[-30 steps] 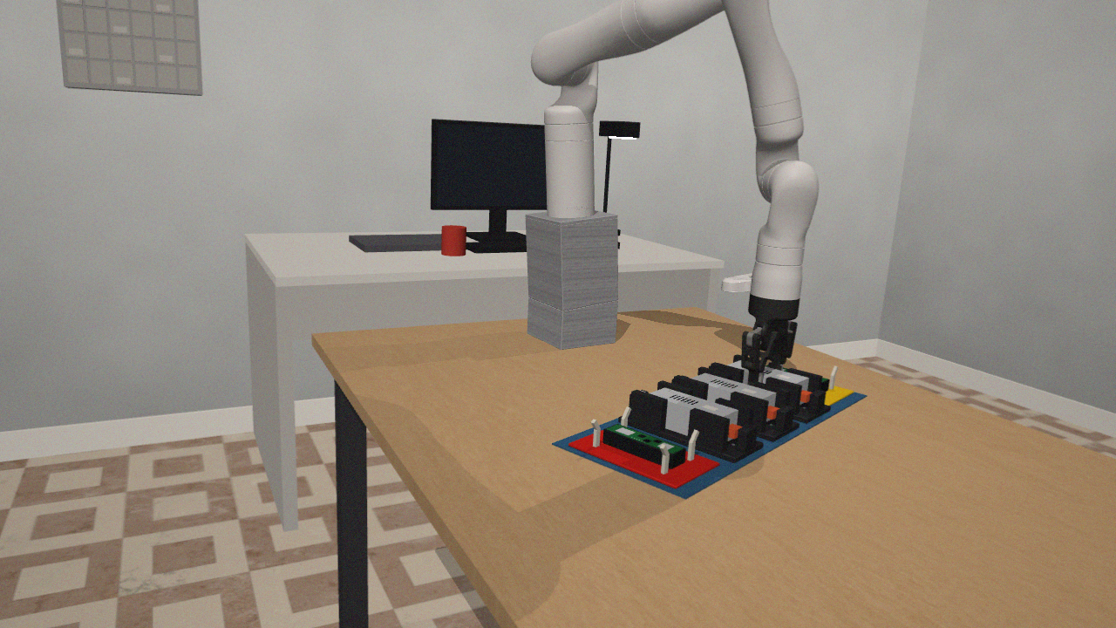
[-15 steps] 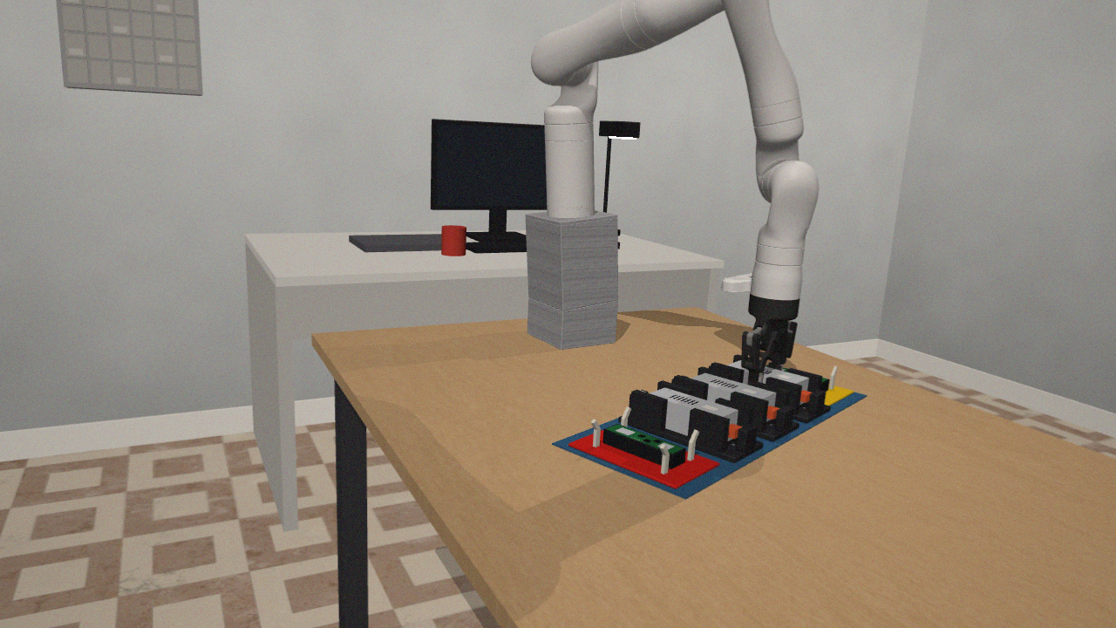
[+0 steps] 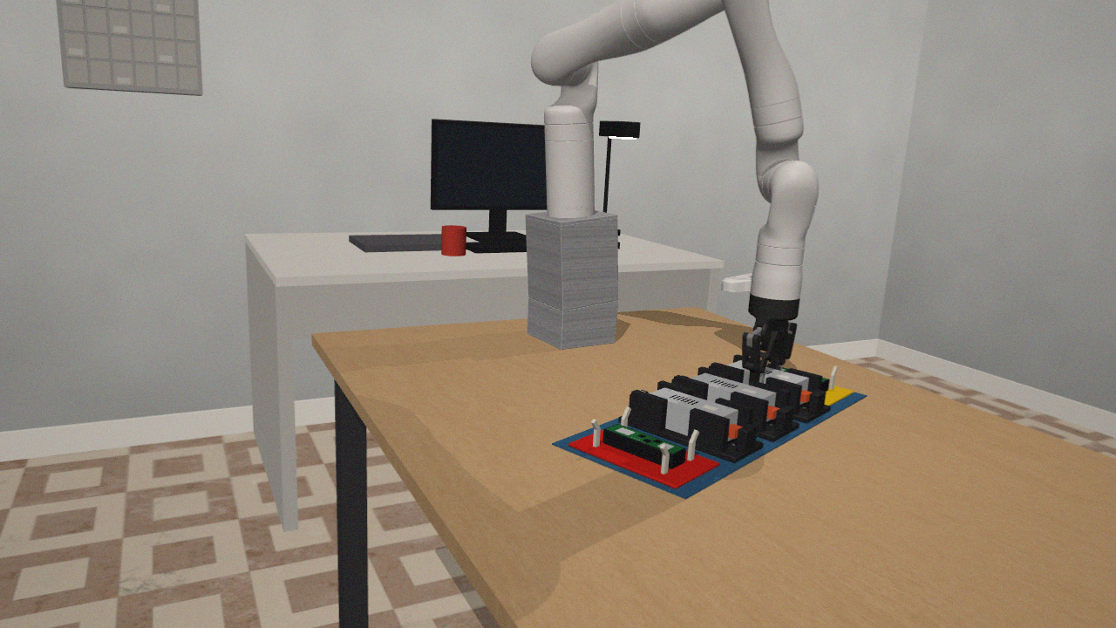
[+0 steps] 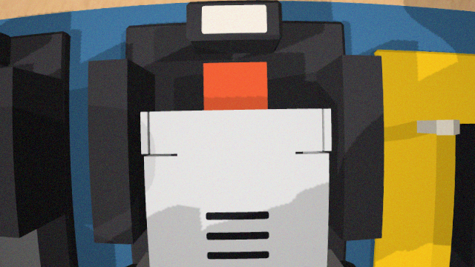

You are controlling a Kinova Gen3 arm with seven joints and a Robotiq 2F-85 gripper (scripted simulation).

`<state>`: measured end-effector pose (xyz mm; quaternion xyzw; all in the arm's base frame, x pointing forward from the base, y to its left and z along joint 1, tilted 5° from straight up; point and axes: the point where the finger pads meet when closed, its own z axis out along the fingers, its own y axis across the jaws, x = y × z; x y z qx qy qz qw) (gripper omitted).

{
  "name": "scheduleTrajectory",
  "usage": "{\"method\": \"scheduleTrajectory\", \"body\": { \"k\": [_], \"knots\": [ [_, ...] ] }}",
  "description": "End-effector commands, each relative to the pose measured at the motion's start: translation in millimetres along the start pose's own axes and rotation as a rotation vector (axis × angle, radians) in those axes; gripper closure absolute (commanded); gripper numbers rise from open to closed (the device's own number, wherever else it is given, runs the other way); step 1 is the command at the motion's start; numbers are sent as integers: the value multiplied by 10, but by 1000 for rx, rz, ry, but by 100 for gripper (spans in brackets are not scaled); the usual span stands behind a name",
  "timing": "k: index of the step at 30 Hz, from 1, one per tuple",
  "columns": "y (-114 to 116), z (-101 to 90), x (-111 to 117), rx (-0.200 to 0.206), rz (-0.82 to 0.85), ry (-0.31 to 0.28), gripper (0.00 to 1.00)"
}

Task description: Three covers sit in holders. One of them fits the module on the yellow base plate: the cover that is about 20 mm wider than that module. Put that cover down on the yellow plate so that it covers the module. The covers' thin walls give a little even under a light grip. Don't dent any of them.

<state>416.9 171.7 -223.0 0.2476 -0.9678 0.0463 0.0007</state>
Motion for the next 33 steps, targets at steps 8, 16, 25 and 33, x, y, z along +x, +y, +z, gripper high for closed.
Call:
{"method": "scheduleTrajectory", "body": {
  "k": [8, 16, 25, 33],
  "knots": [
    [0, -7, -8, 0, 0, -2, 100],
    [0, -7, -8, 0, 0, -2, 100],
    [0, -37, -8, 0, 0, -2, 100],
    [0, -277, -8, 0, 0, -2, 100]
  ]
}}
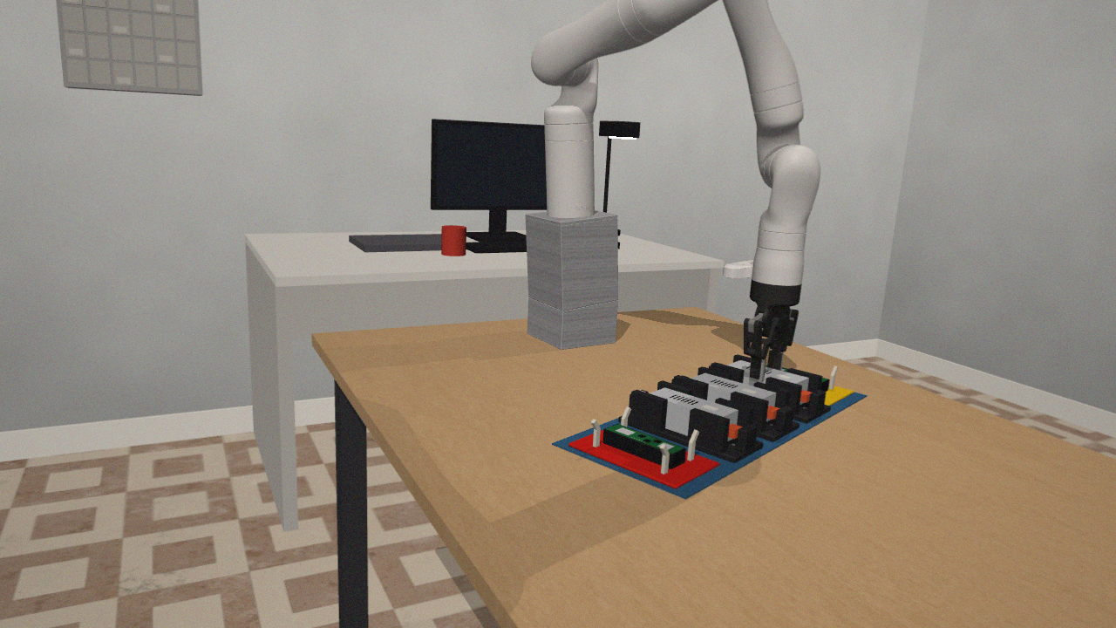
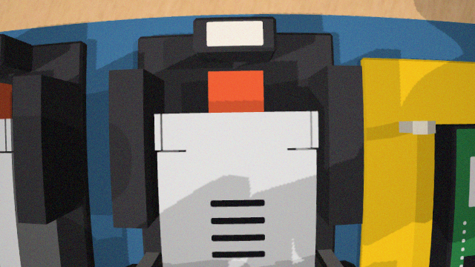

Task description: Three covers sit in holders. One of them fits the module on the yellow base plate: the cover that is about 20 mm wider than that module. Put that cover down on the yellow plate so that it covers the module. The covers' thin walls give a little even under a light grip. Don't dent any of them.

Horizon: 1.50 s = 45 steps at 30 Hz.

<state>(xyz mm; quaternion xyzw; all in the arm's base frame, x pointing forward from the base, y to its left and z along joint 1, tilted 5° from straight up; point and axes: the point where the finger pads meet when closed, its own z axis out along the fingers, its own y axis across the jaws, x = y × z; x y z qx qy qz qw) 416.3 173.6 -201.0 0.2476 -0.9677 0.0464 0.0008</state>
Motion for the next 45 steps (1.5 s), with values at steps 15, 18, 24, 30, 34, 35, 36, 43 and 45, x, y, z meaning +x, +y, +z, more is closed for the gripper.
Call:
{"method": "scheduleTrajectory", "body": {
  "k": [15, 18, 24, 30, 34, 35, 36, 43, 45],
  "knots": [
    [0, -296, -9, 0, 0, -2, 100],
    [0, -386, -9, 0, 0, -2, 100],
    [0, -386, -9, 0, 0, -2, 100],
    [0, -385, -9, 0, 0, -2, 99],
    [0, -385, -9, 0, 0, -2, 99],
    [0, -385, -9, 0, 0, -2, 99],
    [0, -385, -9, 0, 0, -2, 99],
    [0, -385, -9, 0, 0, -2, 100],
    [0, -385, -9, 0, 0, -2, 100]
  ]
}}
